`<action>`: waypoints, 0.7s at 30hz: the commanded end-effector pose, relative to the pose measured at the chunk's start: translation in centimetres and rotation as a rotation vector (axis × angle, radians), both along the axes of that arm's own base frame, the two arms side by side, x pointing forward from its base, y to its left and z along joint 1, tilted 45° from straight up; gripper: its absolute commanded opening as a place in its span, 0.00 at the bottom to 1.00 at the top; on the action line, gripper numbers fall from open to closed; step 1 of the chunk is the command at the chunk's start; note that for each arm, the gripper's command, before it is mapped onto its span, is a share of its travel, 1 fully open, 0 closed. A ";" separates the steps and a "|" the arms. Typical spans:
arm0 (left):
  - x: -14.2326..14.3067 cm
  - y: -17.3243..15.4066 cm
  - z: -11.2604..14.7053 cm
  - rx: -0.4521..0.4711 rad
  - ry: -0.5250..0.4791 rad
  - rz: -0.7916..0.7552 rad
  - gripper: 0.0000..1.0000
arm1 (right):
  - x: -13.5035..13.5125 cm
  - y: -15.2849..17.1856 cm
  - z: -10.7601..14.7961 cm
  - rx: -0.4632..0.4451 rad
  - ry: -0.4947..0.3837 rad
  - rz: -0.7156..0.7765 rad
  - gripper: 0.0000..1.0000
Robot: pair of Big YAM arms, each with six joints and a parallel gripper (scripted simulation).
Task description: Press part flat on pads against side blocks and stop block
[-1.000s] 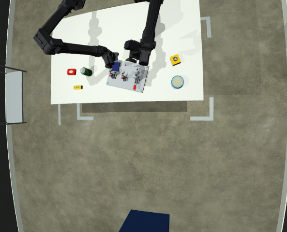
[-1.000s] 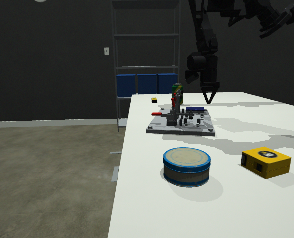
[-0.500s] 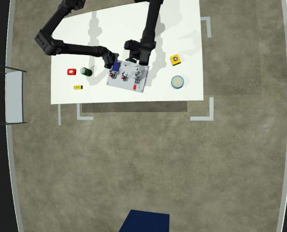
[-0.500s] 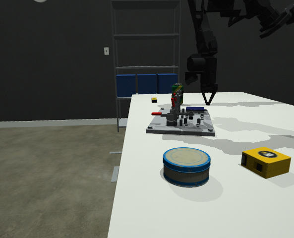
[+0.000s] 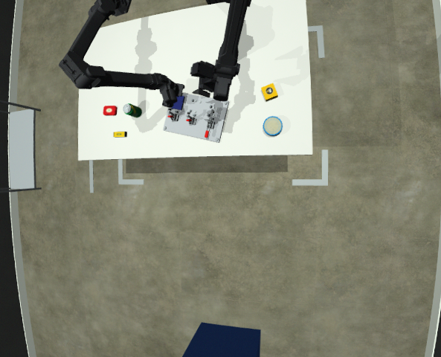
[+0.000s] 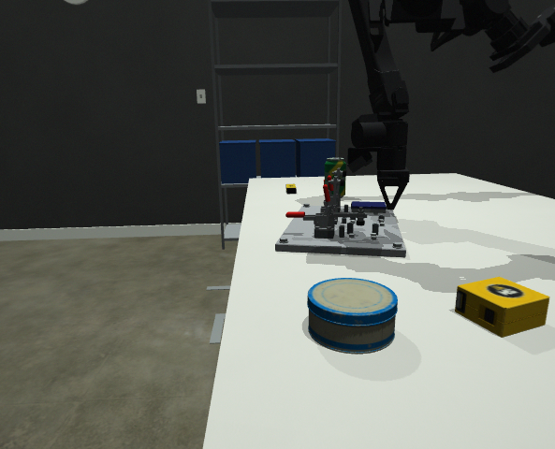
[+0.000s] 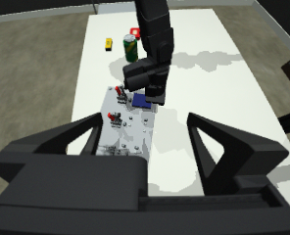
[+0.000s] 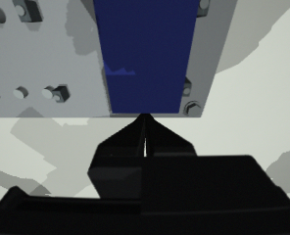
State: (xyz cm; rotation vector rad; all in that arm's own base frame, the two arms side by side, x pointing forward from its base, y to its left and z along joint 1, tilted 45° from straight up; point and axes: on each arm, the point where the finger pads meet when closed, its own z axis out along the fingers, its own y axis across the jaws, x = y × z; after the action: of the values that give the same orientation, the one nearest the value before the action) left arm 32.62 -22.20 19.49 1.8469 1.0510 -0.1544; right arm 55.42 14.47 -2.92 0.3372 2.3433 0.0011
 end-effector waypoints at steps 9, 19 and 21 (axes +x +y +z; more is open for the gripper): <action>0.4 -0.2 0.9 -0.009 -0.005 0.004 1.00 | 1.4 -0.9 2.2 0.003 -0.021 -0.006 0.00; 0.4 -0.2 0.9 -0.009 -0.005 0.004 1.00 | 2.2 -1.3 3.1 0.002 -0.021 -0.007 0.00; 0.4 -0.2 0.9 -0.009 -0.005 0.004 1.00 | 2.2 -1.3 3.1 0.002 -0.021 -0.007 0.00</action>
State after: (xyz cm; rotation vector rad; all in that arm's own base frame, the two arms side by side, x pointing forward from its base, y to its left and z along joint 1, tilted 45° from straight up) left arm 32.62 -22.20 19.49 1.8469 1.0510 -0.1544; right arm 55.60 14.48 -2.91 0.3136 2.3764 -0.0047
